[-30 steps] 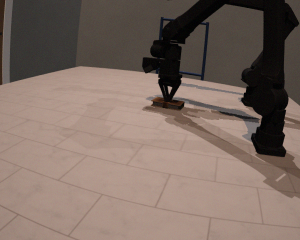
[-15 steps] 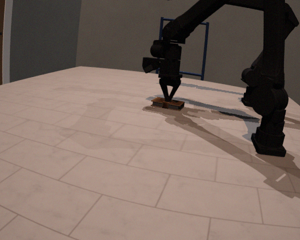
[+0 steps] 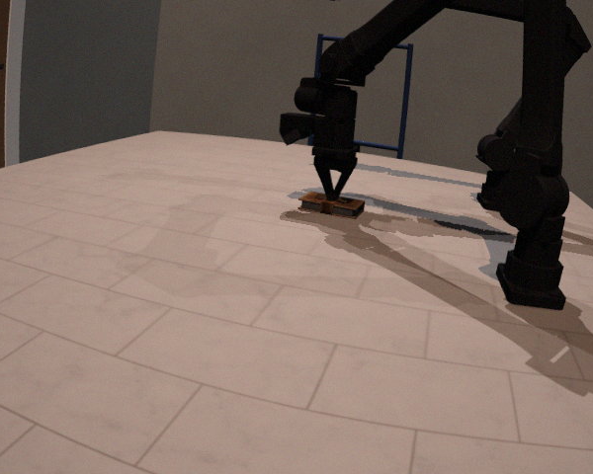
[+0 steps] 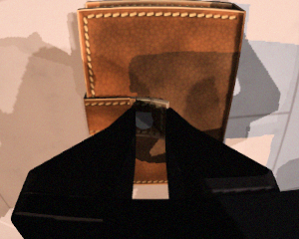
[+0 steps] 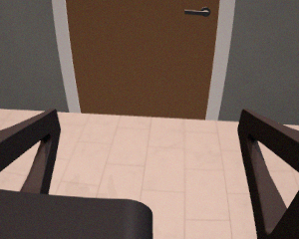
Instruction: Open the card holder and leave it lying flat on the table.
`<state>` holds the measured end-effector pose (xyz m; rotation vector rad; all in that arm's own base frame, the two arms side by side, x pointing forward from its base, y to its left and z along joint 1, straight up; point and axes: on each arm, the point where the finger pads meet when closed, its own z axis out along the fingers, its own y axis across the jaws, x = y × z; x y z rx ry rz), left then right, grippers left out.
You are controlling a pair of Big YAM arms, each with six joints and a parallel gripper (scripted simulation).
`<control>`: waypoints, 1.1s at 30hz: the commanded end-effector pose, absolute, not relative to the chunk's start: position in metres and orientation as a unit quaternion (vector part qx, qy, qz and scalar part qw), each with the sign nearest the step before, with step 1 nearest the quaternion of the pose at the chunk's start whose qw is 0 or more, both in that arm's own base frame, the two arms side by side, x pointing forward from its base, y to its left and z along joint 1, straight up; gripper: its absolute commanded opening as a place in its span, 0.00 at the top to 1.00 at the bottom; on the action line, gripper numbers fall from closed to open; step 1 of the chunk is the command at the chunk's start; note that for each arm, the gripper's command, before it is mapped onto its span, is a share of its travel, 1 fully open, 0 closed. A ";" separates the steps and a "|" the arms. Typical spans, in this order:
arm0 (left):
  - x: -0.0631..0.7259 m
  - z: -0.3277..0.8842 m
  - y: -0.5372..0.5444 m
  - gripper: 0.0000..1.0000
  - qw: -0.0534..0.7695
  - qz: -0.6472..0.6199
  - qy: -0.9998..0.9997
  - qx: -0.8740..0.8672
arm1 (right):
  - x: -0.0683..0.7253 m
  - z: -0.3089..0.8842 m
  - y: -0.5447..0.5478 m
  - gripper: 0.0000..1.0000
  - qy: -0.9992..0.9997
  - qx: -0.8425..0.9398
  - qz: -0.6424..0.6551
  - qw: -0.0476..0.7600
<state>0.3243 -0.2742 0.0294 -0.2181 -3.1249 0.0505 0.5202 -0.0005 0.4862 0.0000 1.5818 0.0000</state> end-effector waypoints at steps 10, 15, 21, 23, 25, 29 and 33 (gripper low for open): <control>0.294 -0.025 -0.245 0.89 0.064 0.000 -0.996 -0.069 | 0.519 0.513 0.000 0.00 0.694 0.000 0.000 0.720; 0.294 -0.025 -0.244 0.89 0.064 0.013 -0.995 -0.071 | 0.519 0.513 0.000 0.00 0.694 0.000 0.000 0.720; 0.293 -0.025 -0.244 0.89 0.065 0.020 -0.995 -0.070 | 0.519 0.513 0.000 0.00 0.694 0.000 0.000 0.720; 0.332 0.041 -0.274 0.89 -0.012 0.084 -0.994 -0.070 | 0.519 0.513 0.000 0.00 0.694 0.000 0.000 0.720; 0.333 0.029 -0.275 0.89 -0.001 0.081 -0.994 -0.073 | 0.519 0.513 0.000 0.00 0.694 0.000 0.000 0.720; 0.334 0.037 -0.276 0.89 -0.008 0.090 -0.993 -0.074 | 0.519 0.512 0.000 0.00 0.695 0.000 0.000 0.719; 0.330 0.038 -0.272 0.89 -0.006 0.099 -0.992 -0.074 | 0.519 0.513 0.000 0.00 0.694 0.000 0.000 0.720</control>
